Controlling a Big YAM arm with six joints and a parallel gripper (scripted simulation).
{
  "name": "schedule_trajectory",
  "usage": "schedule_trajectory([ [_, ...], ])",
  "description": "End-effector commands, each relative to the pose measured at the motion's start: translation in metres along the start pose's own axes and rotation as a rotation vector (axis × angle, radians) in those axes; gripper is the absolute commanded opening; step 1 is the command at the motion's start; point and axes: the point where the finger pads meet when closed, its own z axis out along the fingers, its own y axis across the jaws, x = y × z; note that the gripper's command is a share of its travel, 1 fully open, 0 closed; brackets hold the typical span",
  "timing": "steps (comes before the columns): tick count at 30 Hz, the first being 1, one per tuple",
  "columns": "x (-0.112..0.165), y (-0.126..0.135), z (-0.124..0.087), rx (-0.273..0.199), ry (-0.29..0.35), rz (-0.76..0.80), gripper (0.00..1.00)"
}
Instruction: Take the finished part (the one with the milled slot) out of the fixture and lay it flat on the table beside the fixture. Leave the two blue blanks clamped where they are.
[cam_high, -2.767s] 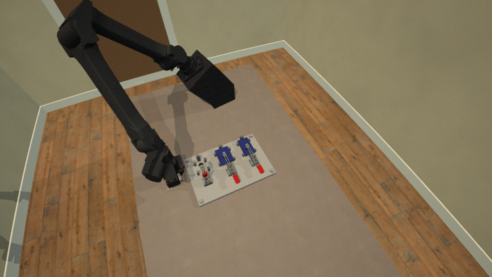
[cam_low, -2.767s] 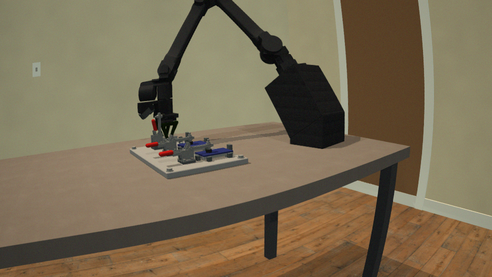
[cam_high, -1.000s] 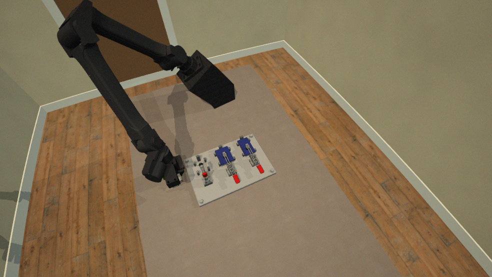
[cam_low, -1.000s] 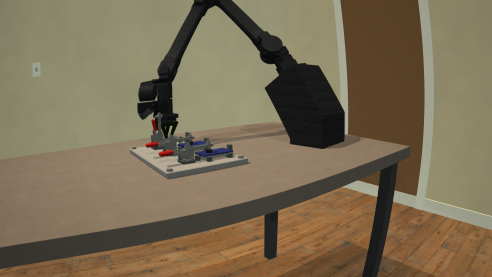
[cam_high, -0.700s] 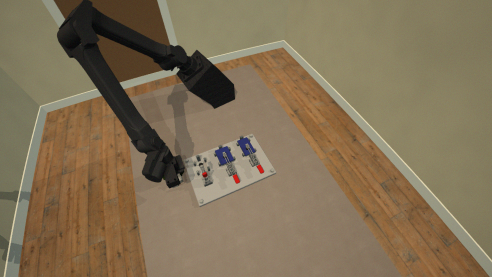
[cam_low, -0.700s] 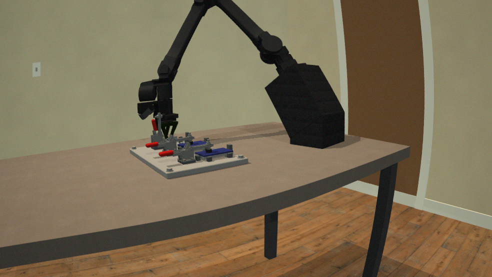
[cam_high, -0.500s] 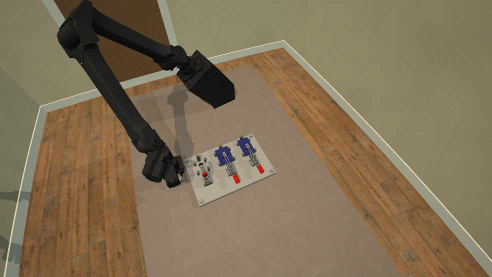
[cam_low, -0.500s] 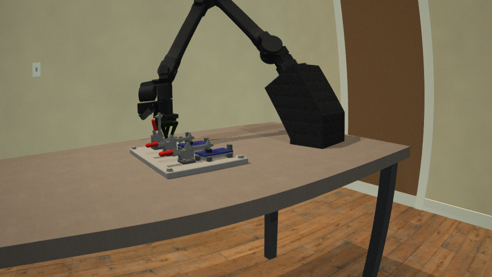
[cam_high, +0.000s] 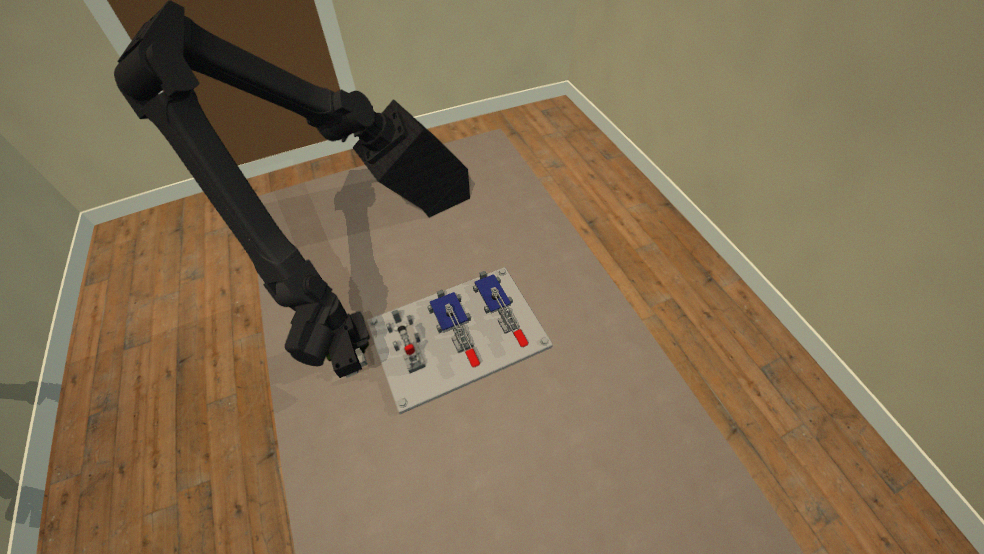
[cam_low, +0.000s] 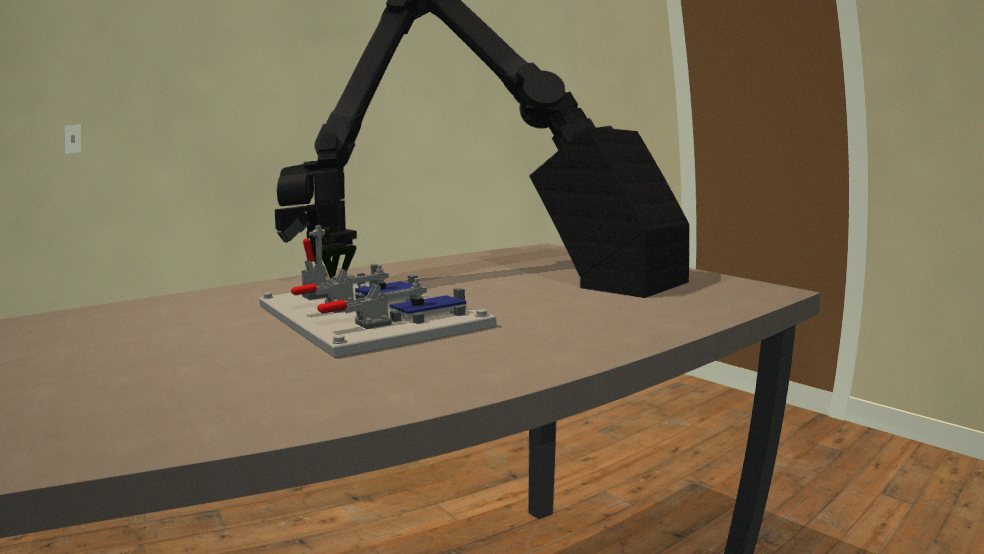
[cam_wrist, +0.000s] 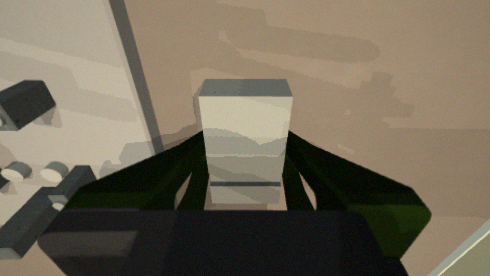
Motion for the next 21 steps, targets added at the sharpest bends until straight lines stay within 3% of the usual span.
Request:
schedule_trajectory([
  [1,-0.0079,-0.013,0.0068,0.014,-0.015,0.019,0.0],
  [21,-0.0051,-0.0113,0.0072,0.013,-0.012,0.019,0.0],
])
